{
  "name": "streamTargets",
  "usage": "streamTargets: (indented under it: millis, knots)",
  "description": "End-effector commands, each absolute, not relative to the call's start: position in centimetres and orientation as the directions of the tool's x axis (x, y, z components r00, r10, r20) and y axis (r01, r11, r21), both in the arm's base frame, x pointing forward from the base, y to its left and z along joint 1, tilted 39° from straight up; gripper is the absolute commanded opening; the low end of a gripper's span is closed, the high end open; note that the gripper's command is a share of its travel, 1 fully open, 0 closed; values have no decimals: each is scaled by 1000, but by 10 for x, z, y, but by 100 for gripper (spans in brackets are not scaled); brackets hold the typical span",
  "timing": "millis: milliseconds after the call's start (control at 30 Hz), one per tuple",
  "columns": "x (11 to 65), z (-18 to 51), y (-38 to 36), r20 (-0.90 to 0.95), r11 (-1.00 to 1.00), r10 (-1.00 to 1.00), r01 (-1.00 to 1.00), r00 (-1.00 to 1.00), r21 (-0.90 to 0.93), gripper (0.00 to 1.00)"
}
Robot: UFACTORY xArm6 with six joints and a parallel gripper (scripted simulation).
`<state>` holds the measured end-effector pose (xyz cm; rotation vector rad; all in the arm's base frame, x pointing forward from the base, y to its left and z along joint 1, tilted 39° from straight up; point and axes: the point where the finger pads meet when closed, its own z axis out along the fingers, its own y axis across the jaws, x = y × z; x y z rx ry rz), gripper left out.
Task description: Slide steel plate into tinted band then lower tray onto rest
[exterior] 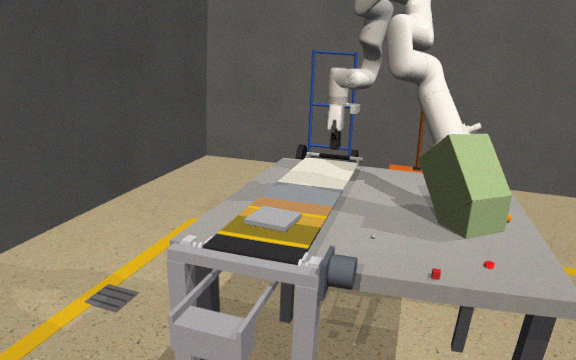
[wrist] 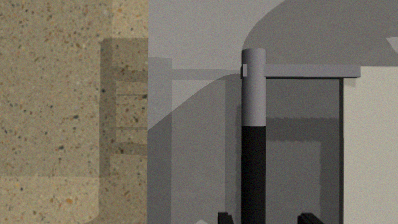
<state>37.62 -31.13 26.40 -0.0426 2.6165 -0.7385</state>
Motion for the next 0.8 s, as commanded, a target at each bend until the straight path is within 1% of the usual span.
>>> streamTargets:
  millis: [0, 333, 667, 700, 767]
  knots:
    - [369, 278, -303, -387, 859, -141, 81, -911, -505, 41]
    - [355, 305, -286, -387, 859, -141, 81, -911, -505, 41]
    - [352, 310, -283, -387, 859, -141, 81, -911, -505, 41]
    - [352, 310, -283, -387, 859, -141, 81, -911, -505, 100]
    - [352, 310, -283, -387, 859, -141, 81, -911, -505, 100]
